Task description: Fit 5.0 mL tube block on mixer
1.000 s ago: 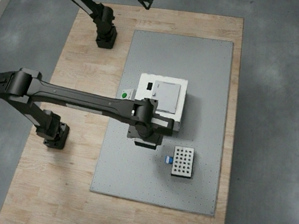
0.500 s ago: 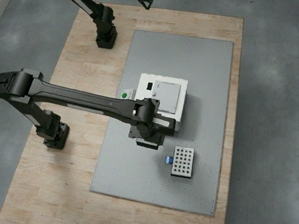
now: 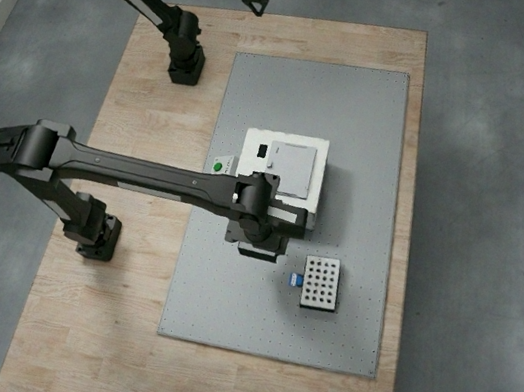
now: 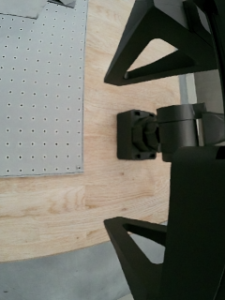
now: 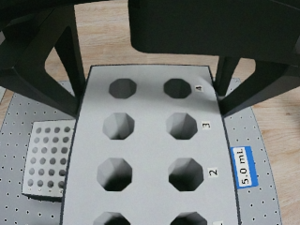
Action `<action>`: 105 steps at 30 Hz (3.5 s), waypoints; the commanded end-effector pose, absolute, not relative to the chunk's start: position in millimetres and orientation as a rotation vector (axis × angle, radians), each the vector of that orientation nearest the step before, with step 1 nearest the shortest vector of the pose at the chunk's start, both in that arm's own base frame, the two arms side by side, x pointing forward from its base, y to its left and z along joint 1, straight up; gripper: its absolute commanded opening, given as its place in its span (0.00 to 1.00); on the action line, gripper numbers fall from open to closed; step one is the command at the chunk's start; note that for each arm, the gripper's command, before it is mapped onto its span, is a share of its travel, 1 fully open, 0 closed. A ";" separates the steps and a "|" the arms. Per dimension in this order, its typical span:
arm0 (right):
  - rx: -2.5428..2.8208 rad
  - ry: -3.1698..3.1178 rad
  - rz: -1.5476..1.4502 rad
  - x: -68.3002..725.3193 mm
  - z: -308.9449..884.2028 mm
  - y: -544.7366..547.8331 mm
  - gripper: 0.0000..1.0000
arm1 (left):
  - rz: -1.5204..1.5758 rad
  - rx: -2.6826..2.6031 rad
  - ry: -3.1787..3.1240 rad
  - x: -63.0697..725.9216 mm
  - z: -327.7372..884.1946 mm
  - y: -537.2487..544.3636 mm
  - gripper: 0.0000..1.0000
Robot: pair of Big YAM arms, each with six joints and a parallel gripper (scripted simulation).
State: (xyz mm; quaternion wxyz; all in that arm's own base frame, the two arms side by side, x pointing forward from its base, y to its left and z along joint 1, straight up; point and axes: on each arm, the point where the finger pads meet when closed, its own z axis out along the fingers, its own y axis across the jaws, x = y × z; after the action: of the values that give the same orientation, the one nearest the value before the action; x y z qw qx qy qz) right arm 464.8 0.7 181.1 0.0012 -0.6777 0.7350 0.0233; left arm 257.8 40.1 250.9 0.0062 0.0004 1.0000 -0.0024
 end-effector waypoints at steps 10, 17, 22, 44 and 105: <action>-2.035 2.204 -0.109 494.5 262.9 6.4 0.00 | -0.009 -0.005 3.114 258.3 255.1 38.7 1.00; -2.039 2.195 -0.115 493.8 265.5 9.2 0.00 | -0.005 -0.005 3.097 262.3 261.9 39.3 1.00; -2.043 2.191 -0.114 493.9 265.2 11.1 0.00 | -0.001 -0.004 3.082 265.7 268.1 39.8 1.00; -2.005 2.225 -0.110 494.7 263.6 -5.1 0.00 | 0.004 -0.003 3.060 271.0 277.9 40.5 1.00; -2.043 2.197 -0.104 496.5 260.1 9.2 0.00 | 0.000 0.000 3.077 269.2 273.7 39.7 1.00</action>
State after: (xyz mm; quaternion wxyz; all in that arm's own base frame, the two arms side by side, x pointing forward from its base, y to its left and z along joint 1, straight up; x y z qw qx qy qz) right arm 464.6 2.6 182.8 0.0026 -0.6789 0.7339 0.0221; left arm 257.8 40.1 250.9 0.0062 0.0004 1.0000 -0.0024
